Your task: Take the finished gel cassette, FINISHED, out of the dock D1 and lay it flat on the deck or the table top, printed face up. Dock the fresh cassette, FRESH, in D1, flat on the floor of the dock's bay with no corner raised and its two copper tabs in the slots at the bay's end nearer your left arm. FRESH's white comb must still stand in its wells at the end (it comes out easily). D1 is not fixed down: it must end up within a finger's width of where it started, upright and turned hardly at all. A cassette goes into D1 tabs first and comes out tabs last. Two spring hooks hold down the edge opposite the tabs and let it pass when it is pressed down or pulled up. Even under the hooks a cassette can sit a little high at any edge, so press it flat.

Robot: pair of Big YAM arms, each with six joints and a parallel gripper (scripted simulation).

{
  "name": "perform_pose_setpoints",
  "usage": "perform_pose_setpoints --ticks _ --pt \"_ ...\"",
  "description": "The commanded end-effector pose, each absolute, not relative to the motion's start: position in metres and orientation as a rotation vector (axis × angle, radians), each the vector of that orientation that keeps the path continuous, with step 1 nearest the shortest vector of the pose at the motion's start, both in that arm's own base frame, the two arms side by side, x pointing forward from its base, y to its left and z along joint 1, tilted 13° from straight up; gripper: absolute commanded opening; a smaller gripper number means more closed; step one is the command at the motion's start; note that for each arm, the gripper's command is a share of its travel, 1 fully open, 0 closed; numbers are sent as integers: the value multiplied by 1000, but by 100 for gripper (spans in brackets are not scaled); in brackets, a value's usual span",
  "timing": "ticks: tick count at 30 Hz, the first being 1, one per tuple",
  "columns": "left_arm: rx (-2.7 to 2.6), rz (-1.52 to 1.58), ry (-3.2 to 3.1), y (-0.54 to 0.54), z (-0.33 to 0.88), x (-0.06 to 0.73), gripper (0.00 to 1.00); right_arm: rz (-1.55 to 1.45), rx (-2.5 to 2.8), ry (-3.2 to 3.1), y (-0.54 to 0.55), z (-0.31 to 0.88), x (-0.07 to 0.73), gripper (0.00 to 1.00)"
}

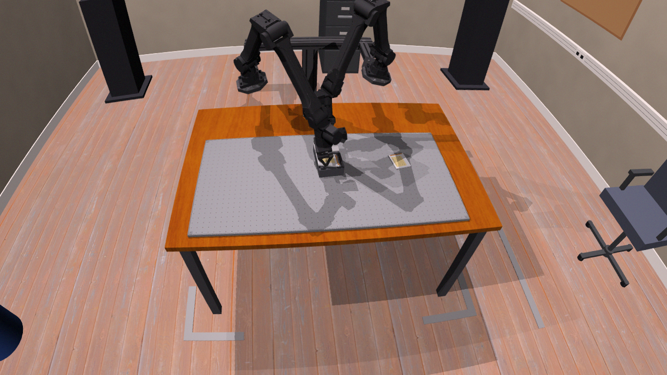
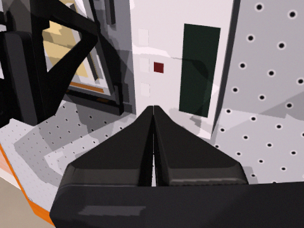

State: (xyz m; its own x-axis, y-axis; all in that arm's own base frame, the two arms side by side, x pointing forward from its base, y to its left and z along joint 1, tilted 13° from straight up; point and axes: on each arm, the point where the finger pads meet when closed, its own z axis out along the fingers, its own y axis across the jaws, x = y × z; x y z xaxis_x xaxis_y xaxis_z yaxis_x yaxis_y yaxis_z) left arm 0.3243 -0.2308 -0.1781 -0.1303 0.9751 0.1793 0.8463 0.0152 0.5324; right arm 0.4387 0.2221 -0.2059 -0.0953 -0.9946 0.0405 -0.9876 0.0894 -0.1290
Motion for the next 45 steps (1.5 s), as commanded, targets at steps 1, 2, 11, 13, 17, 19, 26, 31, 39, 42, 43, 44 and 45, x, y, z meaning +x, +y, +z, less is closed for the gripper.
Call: perform_pose_setpoints --ticks 1,2,11,13,17,19,26,31,39,42,43,44,45 --pt "1852 771 2047 -240 -179 338 0 -194 -2064 2264 224 -202 441 0" --pt "1852 771 2047 -239 -180 338 0 -194 -2064 2264 224 -202 441 0" --pt "1852 771 2047 -237 -192 340 0 -194 -2064 2264 224 -202 441 0" --pt "1852 771 2047 -237 -193 340 0 -194 -2064 2264 224 -202 441 0" --pt "1852 771 2047 -236 -197 340 0 -194 -2064 2264 224 -202 441 0" --pt "1852 771 2047 -235 -200 341 0 -194 -2064 2264 224 -202 441 0" --pt "1852 771 2047 -233 -209 342 0 -194 -2064 2264 224 -202 441 0" --pt "1852 771 2047 -232 -213 342 0 -194 -2064 2264 224 -202 441 0" --pt "1852 771 2047 -231 -219 343 0 -194 -2064 2264 224 -202 441 0" --pt "1852 771 2047 -231 -219 343 0 -194 -2064 2264 224 -202 441 0" --pt "1852 771 2047 -231 -219 343 0 -194 -2064 2264 224 -202 441 0" --pt "1852 771 2047 -231 -219 343 0 -194 -2064 2264 224 -202 441 0" --pt "1852 771 2047 -231 -219 343 0 -194 -2064 2264 224 -202 441 0"
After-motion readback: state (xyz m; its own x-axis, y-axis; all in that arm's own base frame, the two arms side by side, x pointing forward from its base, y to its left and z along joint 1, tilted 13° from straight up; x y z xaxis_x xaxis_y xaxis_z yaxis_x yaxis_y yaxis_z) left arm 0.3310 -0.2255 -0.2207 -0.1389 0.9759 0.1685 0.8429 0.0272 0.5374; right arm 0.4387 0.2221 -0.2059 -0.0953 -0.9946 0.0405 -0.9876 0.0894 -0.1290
